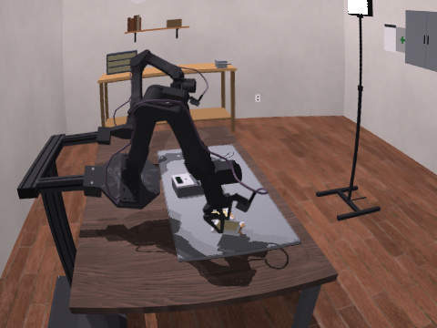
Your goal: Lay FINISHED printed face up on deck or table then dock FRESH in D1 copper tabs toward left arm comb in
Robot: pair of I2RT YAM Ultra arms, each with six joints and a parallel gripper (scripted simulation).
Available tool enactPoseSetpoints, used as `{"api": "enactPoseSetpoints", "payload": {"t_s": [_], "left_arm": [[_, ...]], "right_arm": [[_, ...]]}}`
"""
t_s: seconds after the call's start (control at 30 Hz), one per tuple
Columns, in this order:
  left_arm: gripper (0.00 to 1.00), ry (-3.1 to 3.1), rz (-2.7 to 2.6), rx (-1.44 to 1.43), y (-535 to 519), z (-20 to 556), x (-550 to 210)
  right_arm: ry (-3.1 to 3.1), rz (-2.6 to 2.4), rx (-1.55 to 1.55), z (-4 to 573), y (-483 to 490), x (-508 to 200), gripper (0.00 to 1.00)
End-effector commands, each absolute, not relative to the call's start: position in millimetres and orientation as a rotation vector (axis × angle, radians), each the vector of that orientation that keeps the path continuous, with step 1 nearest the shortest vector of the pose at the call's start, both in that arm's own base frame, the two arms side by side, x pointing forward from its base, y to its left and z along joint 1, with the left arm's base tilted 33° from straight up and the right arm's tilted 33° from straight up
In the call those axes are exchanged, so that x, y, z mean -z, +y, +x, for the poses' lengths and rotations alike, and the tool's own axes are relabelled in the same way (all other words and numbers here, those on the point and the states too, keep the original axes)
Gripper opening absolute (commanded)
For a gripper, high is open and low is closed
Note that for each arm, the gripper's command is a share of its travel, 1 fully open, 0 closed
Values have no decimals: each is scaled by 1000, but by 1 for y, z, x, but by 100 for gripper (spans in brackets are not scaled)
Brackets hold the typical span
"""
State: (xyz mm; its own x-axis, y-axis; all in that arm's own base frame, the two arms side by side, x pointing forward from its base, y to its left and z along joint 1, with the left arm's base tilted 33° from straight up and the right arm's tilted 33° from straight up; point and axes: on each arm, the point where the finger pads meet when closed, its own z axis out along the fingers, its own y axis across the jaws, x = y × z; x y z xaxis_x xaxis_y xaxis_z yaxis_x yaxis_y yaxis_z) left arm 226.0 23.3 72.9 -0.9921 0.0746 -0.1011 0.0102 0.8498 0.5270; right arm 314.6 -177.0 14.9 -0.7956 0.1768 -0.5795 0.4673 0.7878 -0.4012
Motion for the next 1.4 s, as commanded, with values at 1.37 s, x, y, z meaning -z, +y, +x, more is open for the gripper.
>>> {"api": "enactPoseSetpoints", "payload": {"t_s": [1.37], "left_arm": [[100,2887,42,-787,19,231,-82]], "right_arm": [[2417,453,729,331,-190,0,0]]}}
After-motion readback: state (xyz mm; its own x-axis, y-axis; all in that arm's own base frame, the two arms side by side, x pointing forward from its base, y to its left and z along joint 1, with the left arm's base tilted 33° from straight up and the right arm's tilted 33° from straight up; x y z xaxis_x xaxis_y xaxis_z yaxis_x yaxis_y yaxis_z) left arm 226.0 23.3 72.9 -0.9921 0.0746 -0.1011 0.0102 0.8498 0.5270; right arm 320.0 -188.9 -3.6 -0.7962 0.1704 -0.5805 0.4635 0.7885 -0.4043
